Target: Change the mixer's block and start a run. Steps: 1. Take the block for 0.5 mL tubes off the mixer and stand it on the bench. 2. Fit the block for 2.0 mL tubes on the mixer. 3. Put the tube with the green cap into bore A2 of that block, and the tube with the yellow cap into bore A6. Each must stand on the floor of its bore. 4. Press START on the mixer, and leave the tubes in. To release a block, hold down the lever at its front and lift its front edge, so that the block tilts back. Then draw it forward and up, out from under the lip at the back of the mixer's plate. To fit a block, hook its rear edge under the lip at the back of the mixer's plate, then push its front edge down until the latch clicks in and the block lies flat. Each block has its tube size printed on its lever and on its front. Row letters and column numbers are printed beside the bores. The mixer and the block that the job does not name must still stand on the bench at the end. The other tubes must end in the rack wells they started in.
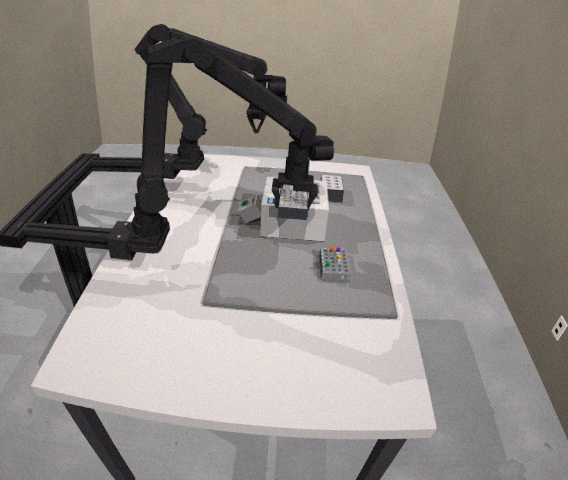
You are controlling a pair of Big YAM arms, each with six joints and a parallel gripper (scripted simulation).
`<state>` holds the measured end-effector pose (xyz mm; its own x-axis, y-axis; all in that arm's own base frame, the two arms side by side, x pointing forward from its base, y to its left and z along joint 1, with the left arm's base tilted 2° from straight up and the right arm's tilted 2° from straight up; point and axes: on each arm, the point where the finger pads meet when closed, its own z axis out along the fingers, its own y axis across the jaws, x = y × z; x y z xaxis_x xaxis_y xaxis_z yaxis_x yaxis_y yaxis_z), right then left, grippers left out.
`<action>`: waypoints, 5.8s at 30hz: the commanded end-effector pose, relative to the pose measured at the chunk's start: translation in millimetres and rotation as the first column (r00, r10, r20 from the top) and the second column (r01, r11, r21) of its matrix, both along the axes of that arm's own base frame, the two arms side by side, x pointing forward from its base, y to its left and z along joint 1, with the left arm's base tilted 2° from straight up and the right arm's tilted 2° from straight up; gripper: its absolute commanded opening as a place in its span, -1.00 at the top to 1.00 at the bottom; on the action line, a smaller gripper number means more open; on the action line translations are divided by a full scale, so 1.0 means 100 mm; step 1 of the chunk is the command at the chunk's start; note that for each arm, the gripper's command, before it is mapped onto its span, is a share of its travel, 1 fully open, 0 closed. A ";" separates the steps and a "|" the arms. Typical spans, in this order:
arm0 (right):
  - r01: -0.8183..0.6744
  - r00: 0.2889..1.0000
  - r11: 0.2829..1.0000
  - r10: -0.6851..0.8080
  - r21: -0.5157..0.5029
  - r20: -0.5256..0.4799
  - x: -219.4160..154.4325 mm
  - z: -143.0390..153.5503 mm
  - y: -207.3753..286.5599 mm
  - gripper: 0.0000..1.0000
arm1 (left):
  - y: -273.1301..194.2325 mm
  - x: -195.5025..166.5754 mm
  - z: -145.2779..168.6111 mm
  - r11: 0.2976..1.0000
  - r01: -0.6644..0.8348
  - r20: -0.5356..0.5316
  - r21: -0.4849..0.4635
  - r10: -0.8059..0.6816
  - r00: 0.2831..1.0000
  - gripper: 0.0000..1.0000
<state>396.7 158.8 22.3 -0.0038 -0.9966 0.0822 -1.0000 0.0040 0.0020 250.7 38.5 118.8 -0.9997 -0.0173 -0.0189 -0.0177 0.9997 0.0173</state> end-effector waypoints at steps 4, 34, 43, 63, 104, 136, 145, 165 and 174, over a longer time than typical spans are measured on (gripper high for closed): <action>-0.011 0.992 0.999 0.004 0.052 0.123 0.29 0.47 -0.14 1.00 | 0.00 0.08 0.05 1.000 0.009 0.028 0.006 -0.009 1.000 1.00; 0.000 0.998 1.000 -0.002 0.024 0.056 0.15 0.03 -0.37 1.00 | 0.02 0.22 0.21 1.000 0.009 0.067 0.012 -0.009 0.998 1.00; -0.014 0.998 0.999 0.012 0.033 0.054 0.13 -0.08 -0.39 1.00 | 0.03 0.25 0.24 1.000 0.008 0.073 0.013 -0.009 0.997 1.00; 0.000 0.998 1.000 -0.001 0.024 0.055 0.09 -0.31 -0.62 1.00 | 0.02 0.23 0.23 1.000 0.008 0.069 0.012 -0.009 0.998 1.00; 0.015 0.999 1.000 -0.015 0.017 0.036 -0.10 -0.83 -0.89 1.00 | 0.02 0.18 0.18 1.000 0.008 0.052 0.008 -0.009 0.999 1.00; -0.010 0.999 1.000 0.010 0.015 0.034 -0.08 -1.31 -0.91 1.00 | 0.01 0.15 0.15 1.000 0.008 0.042 0.006 -0.009 0.999 1.00; -0.002 0.998 1.000 0.000 0.031 0.065 0.05 -1.33 -0.92 1.00 | 0.00 0.04 0.05 1.000 0.008 0.014 0.002 -0.008 1.000 1.00; 0.012 0.999 1.000 -0.013 0.019 0.043 -0.06 -1.34 -0.89 1.00 | 0.00 0.11 0.11 1.000 0.008 0.030 0.004 -0.008 1.000 1.00; 0.013 0.998 0.999 -0.015 0.029 0.058 -0.02 -1.26 -0.91 1.00 | 0.02 0.20 0.22 1.000 0.008 0.056 0.008 -0.008 0.998 1.00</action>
<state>378.8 63.1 -127.5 -0.0159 -0.9971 0.0743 -0.9999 0.0156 -0.0047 249.2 38.3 117.1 -0.9997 -0.0173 -0.0155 -0.0176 0.9997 0.0168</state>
